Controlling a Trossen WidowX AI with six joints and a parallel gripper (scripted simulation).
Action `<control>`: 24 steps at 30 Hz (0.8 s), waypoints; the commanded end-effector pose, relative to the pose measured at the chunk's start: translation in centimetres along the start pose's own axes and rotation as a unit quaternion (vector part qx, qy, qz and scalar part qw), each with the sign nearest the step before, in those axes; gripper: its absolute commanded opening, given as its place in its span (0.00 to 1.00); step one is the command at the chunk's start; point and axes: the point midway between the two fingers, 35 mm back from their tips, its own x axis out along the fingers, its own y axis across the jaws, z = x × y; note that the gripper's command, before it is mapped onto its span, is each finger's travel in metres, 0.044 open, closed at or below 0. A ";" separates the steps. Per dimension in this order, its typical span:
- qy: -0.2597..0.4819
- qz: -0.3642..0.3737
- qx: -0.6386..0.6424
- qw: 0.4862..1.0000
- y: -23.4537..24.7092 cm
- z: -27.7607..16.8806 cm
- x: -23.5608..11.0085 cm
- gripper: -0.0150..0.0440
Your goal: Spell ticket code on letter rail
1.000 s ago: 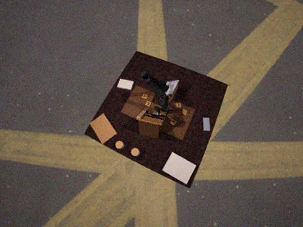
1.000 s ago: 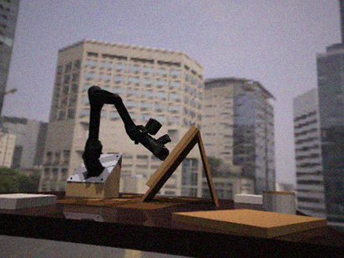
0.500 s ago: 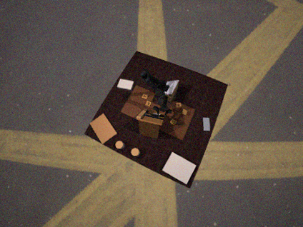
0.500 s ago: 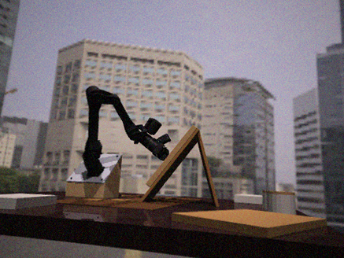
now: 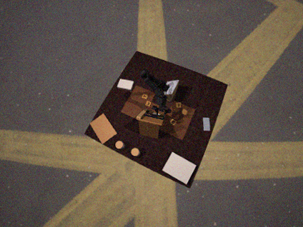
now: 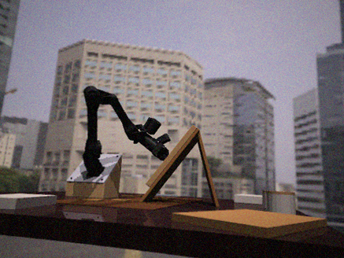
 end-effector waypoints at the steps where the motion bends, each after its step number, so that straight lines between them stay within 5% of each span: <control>1: 0.001 0.001 -0.002 1.000 -0.3 -0.1 0.0 0.25; 24: 0.001 0.001 -0.003 1.000 -1.7 -0.1 0.0 0.25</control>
